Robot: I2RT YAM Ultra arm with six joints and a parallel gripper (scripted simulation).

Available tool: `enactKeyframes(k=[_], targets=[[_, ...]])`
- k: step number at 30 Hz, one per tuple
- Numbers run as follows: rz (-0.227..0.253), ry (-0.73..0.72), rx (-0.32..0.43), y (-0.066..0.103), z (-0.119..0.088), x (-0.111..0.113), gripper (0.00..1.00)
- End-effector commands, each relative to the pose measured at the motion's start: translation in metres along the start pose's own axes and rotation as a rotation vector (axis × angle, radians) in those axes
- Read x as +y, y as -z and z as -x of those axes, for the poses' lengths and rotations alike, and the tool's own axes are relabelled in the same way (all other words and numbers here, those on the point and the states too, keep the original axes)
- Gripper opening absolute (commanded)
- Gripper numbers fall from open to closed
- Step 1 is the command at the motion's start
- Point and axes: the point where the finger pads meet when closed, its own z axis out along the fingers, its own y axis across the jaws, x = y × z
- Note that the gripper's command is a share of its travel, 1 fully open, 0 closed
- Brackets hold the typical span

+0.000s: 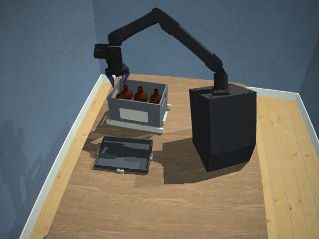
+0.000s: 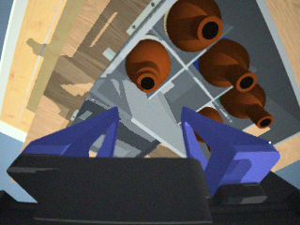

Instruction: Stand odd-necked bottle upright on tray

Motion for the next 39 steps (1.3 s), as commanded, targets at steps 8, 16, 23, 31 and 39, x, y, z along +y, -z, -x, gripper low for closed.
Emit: enactKeyframes(k=[8, 16, 23, 31, 39], targets=[[0.024, 0.0, -0.029, 0.007, 0.005, 0.006, 0.61], [0.015, 0.003, -0.019, -0.003, 0.003, 0.003, 0.61], [0.001, 0.007, -0.004, -0.022, -0.001, 0.002, 0.61], [0.01, 0.005, -0.013, -0.026, 0.002, 0.005, 0.61], [0.015, 0.007, -0.017, -0.032, 0.002, 0.006, 0.61]])
